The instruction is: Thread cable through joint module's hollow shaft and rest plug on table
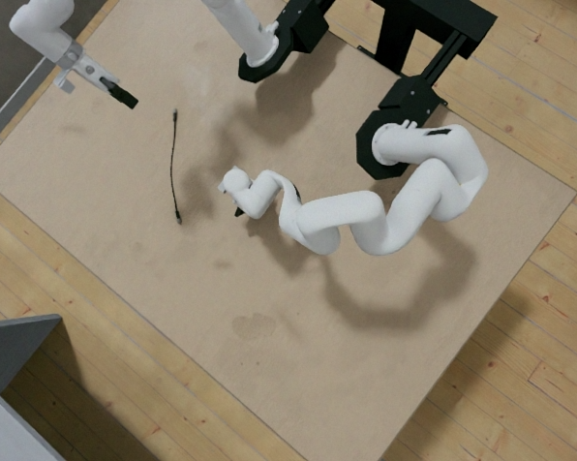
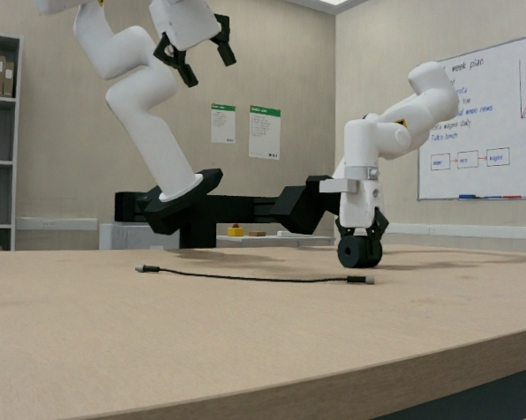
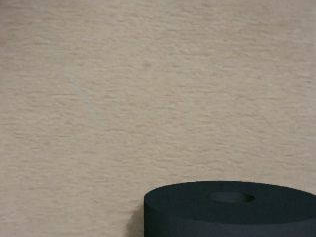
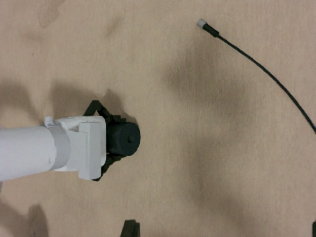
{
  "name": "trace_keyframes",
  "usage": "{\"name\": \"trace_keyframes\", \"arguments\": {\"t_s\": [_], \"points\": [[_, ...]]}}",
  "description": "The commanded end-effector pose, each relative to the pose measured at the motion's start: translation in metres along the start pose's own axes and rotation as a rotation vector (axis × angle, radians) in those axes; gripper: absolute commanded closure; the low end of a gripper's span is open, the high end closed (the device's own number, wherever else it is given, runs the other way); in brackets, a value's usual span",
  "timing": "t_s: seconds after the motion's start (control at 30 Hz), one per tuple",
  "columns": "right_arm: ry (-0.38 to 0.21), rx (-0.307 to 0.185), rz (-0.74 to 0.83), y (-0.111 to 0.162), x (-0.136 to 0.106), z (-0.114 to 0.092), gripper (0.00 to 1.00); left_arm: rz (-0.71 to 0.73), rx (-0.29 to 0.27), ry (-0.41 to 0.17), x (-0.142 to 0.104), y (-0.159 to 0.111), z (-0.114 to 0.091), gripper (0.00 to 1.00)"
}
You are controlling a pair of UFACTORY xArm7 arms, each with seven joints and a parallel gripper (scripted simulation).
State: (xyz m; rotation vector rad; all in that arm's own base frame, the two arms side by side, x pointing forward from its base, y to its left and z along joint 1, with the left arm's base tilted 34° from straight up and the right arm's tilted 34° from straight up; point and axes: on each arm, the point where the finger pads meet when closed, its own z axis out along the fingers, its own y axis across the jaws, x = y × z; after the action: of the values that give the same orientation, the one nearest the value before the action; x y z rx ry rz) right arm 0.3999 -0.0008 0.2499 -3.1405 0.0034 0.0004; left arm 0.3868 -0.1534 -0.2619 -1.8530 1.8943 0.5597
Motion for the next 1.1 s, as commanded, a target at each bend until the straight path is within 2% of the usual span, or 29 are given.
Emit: {"name": "trace_keyframes", "arguments": {"t_s": [0.0, 0.03, 1.07], "points": [[0.005, -0.001, -0.003, -0.0012, 0.0011, -0.0018, 0.00, 0.000, 0.003, 0.005, 0.0020, -0.0010, -0.0030, 0.23], [0.005, -0.001, -0.003, -0.0012, 0.0011, -0.0018, 0.00, 0.000, 0.003, 0.005, 0.0020, -0.0010, -0.0030, 0.00], [0.005, -0.001, -0.003, -0.0012, 0.0011, -0.0018, 0.00, 0.000, 0.003, 0.004, 0.0018, -0.0008, -0.0030, 0.00]]}}
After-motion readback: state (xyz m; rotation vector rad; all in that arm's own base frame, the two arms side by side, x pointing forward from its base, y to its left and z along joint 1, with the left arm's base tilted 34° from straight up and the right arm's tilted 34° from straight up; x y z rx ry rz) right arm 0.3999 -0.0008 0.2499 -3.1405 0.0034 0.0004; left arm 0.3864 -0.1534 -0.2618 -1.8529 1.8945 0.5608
